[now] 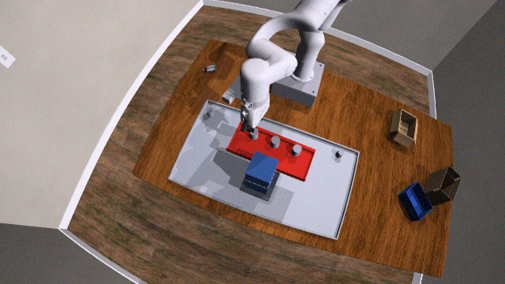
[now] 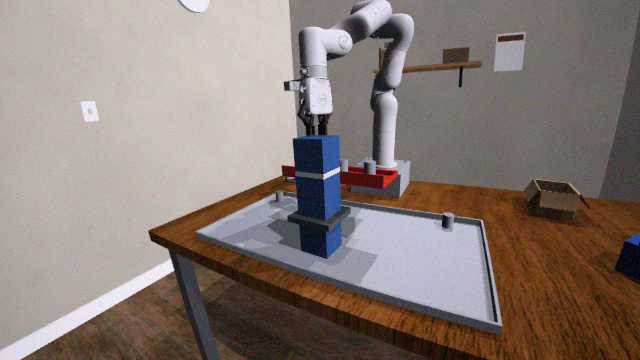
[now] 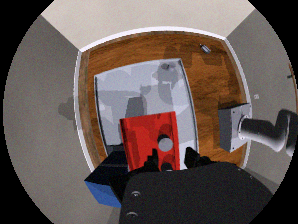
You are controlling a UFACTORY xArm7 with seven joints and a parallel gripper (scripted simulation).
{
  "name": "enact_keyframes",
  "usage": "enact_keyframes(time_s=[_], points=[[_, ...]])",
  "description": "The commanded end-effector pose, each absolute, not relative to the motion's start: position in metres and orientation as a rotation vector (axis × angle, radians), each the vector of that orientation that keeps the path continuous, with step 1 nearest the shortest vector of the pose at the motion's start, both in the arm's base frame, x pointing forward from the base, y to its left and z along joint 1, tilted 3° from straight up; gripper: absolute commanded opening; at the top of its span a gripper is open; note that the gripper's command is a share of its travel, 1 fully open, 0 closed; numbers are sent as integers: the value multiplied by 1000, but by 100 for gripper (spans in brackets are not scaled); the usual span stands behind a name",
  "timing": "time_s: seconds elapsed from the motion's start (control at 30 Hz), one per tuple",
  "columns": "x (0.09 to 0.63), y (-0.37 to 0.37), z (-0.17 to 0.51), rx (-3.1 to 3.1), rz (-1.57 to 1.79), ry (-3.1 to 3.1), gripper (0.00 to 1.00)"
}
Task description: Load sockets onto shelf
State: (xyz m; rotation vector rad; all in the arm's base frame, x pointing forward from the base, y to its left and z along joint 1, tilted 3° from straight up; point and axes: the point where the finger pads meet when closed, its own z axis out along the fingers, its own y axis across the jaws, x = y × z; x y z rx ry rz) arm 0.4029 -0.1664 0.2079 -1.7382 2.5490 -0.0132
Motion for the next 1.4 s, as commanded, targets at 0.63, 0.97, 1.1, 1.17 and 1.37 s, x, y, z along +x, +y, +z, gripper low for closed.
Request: enact_keyframes(time_s=[0.63, 0.97, 1.1, 1.17, 1.37], points=[[387, -157, 218, -1347, -2, 2793, 100], [365, -142, 226, -747, 12, 3031, 100], [357, -135, 229, -485, 15, 3090, 100], [352, -132, 230, -345, 16, 3112, 100], [339, -121, 233, 102, 18, 3136, 100]])
